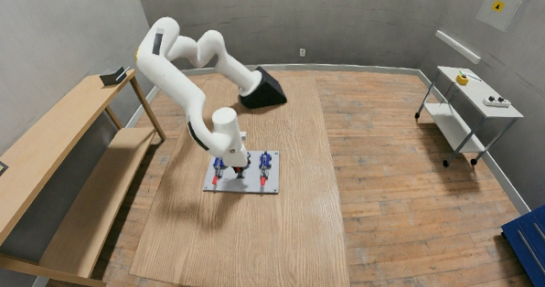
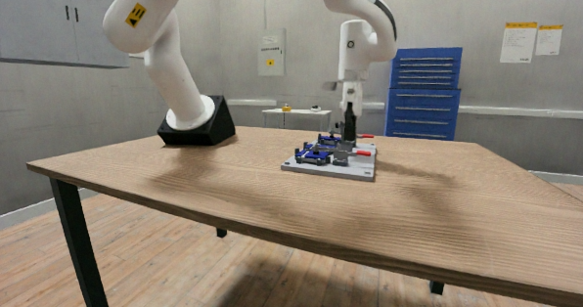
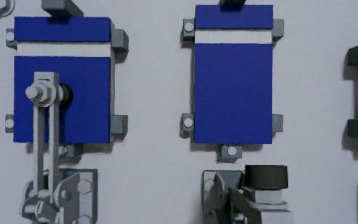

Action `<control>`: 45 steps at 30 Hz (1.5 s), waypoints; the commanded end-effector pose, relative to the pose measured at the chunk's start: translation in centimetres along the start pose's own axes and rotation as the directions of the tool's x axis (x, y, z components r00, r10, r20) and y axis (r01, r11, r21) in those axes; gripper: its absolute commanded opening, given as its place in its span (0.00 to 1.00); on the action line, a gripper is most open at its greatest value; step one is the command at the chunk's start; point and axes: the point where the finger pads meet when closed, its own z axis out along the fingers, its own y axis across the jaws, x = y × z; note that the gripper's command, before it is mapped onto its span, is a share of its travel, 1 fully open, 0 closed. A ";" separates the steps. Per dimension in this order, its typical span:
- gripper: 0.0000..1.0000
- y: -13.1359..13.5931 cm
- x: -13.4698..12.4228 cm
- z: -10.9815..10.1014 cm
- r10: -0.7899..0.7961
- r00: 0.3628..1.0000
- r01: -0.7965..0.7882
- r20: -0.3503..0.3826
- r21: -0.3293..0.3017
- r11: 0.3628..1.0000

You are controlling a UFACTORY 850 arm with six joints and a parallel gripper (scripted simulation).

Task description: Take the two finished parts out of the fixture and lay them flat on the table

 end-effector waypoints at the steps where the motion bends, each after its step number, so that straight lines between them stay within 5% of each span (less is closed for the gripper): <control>1: 0.00 0.0 -0.1 -0.1 0.000 1.000 0.000 0.001 0.000 1.000; 45: 0.00 0.0 0.4 -0.1 0.000 1.000 0.000 0.001 0.000 1.000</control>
